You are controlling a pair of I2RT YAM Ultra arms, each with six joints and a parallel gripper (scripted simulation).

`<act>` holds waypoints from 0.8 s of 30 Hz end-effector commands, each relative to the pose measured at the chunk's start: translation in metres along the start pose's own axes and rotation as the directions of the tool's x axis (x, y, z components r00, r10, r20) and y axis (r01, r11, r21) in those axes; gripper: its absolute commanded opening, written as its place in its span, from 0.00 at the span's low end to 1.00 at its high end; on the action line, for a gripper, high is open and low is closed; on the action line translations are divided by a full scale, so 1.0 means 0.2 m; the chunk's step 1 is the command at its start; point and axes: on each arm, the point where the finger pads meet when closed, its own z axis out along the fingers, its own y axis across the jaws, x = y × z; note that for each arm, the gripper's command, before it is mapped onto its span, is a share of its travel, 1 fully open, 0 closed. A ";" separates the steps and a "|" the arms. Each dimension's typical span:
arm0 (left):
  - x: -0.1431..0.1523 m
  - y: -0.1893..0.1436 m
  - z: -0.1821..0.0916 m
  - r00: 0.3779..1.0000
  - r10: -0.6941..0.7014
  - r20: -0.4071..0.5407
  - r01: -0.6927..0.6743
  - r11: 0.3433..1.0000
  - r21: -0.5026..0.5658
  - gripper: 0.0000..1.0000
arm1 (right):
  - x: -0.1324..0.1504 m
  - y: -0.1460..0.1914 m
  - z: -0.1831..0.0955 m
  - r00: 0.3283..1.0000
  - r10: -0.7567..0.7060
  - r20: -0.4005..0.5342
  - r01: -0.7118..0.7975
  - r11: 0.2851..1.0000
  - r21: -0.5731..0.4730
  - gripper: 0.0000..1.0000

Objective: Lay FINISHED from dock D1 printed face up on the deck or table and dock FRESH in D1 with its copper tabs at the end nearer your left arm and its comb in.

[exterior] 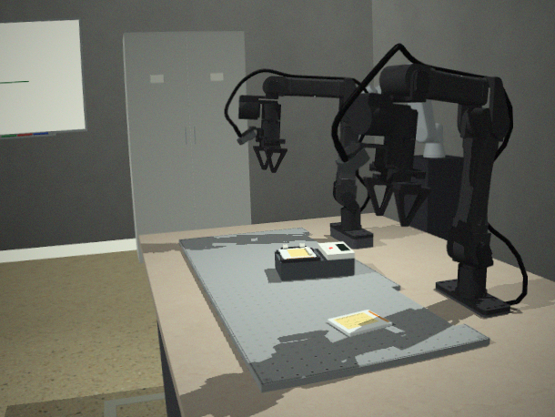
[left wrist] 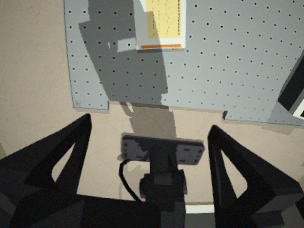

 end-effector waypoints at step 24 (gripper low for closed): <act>-0.03 0.00 -0.06 0.997 0.003 -0.081 0.000 0.999 0.033 0.99 | 0.04 -0.01 -0.03 0.998 -0.002 -0.067 0.001 1.000 -0.012 0.98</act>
